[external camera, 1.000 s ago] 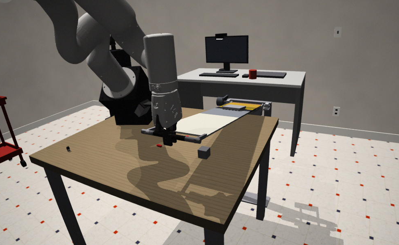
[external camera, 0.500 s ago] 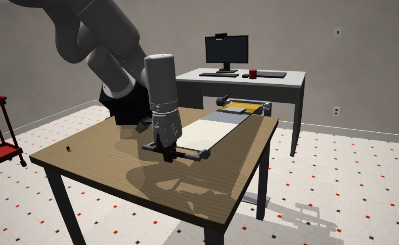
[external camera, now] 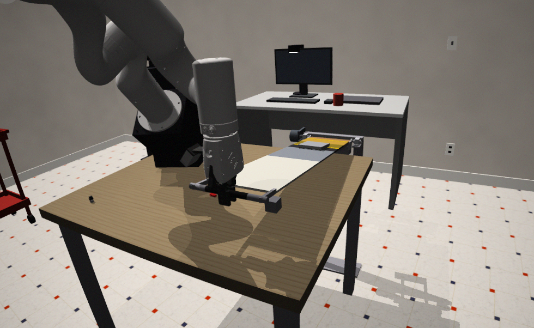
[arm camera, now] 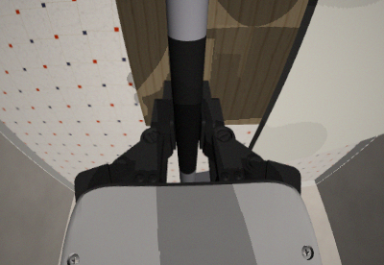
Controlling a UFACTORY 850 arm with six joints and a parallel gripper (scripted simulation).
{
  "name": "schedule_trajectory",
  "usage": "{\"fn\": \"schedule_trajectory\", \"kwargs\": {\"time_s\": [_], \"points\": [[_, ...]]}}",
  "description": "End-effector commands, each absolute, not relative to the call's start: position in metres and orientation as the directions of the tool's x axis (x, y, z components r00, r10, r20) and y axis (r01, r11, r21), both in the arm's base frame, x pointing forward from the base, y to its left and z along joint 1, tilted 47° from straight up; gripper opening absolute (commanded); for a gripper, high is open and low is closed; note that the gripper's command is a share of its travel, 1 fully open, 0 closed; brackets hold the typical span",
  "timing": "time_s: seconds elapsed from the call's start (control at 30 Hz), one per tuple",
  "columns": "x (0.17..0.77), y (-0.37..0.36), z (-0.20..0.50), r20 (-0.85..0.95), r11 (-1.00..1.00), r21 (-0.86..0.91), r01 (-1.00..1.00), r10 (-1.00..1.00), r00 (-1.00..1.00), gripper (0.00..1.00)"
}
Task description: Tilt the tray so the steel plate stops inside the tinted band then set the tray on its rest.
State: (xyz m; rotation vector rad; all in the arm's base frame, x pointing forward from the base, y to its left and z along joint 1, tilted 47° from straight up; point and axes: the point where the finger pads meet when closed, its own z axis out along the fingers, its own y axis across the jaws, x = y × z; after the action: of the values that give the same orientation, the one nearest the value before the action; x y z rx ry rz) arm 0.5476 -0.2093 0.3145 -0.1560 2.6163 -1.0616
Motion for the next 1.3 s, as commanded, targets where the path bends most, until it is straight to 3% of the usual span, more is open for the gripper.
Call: {"fn": "schedule_trajectory", "kwargs": {"time_s": [0.0, 0.2, 0.93, 1.13, 1.27], "points": [[0.534, -0.174, 0.34, -0.247, 0.721, -0.693, 0.016, -0.216, -0.945, 0.0], [0.556, -0.227, 0.301, -0.247, 0.721, -0.693, 0.016, -0.216, -0.945, 0.0], [0.555, -0.225, 0.303, -0.247, 0.721, -0.693, 0.016, -0.216, -0.945, 0.0], [0.532, -0.168, 0.343, -0.247, 0.721, -0.693, 0.016, -0.216, -0.945, 0.0], [0.548, -0.21, 0.315, -0.247, 0.721, -0.693, 0.016, -0.216, -0.945, 0.0]]}}
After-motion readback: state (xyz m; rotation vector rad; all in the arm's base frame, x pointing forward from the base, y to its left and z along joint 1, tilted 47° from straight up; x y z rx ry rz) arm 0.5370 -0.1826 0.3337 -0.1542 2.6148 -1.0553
